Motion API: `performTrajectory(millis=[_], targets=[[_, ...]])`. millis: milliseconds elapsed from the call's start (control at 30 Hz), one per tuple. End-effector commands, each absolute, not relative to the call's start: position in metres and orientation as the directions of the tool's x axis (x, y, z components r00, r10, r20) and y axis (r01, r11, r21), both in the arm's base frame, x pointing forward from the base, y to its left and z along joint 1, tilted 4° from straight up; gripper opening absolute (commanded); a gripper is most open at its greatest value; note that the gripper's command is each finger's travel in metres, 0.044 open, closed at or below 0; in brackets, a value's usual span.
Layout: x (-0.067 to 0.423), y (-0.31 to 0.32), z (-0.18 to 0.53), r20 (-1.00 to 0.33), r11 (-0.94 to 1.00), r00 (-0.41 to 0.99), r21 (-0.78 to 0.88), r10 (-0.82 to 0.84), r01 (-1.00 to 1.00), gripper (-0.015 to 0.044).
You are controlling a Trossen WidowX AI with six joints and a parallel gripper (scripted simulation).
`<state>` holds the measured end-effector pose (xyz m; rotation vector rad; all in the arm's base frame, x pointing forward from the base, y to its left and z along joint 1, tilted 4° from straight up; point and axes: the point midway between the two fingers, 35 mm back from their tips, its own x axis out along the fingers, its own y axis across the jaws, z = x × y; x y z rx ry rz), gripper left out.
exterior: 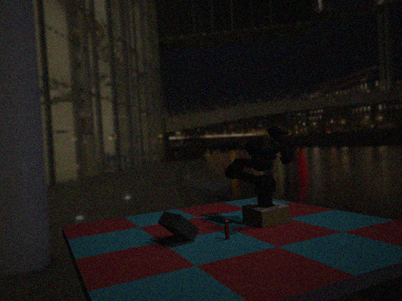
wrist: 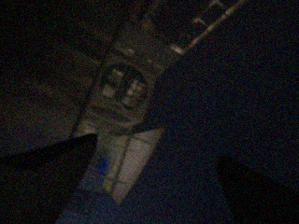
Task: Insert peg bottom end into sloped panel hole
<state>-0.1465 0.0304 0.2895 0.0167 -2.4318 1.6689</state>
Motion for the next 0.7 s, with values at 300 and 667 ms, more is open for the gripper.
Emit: performTrajectory(millis=[300,667], targets=[[-0.136,0.070,0.317,0.240,0.148,-0.941,-0.967,0.237,-0.209,0.0440],[-0.113,0.124,0.335,0.287,-0.046,-0.859,-0.941,0.424,-0.337,0.0440]])
